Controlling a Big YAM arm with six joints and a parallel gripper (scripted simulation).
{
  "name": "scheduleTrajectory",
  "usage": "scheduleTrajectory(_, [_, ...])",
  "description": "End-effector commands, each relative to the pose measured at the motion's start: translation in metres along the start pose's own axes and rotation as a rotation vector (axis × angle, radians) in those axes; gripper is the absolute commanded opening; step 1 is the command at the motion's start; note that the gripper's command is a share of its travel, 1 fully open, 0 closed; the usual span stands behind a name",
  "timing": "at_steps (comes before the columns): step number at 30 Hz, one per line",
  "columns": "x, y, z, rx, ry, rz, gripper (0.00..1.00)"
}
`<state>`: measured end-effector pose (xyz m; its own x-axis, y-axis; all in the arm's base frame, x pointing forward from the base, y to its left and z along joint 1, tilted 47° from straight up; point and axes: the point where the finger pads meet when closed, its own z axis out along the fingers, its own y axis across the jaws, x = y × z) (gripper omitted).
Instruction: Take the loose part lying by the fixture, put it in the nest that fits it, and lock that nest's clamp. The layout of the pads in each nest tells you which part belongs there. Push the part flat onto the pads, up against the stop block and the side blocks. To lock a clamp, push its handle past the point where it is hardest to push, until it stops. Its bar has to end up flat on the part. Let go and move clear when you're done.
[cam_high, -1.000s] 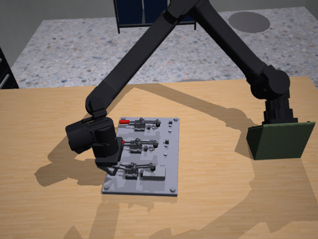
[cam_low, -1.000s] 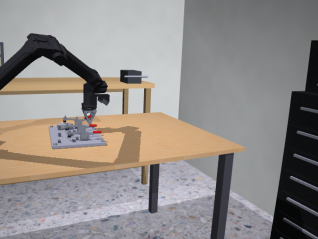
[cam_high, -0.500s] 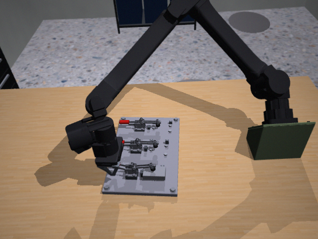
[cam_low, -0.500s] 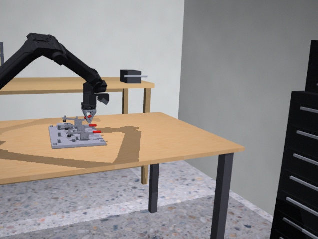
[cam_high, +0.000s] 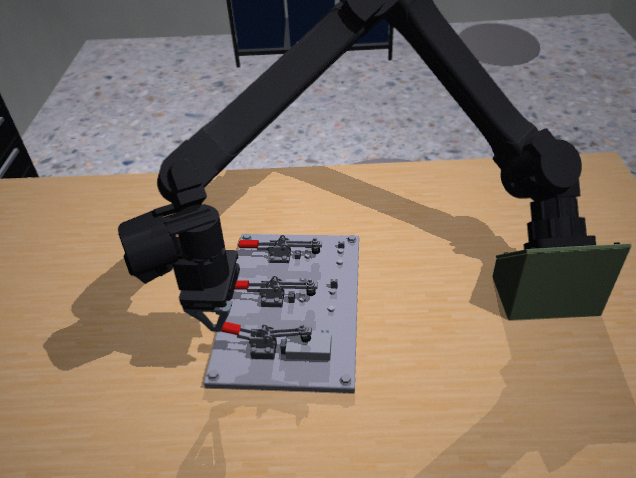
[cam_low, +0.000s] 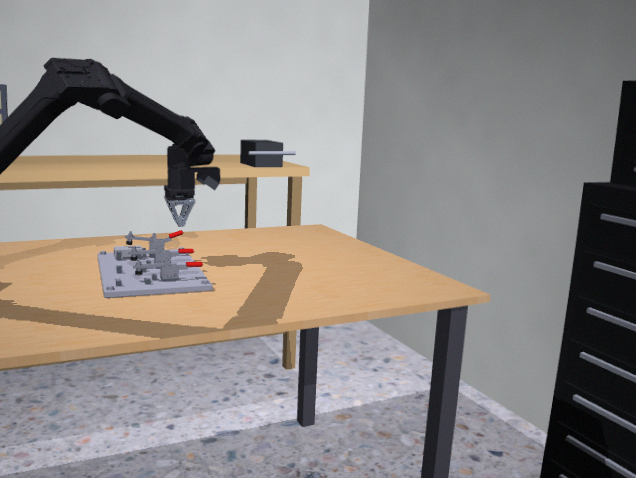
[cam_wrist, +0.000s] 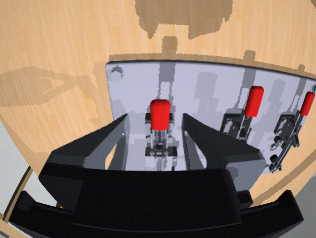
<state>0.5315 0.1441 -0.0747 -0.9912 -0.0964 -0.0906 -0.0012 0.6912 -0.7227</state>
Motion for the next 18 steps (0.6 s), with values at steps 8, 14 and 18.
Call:
scheduleTrajectory(8, [-0.014, -0.006, -0.025, -0.009, -0.014, 0.038, 0.45])
scheduleTrajectory(14, [-0.014, -0.007, -0.024, -0.008, -0.012, 0.038, 0.45])
scheduleTrajectory(18, [-0.013, -0.006, -0.023, -0.007, -0.01, 0.03, 0.45])
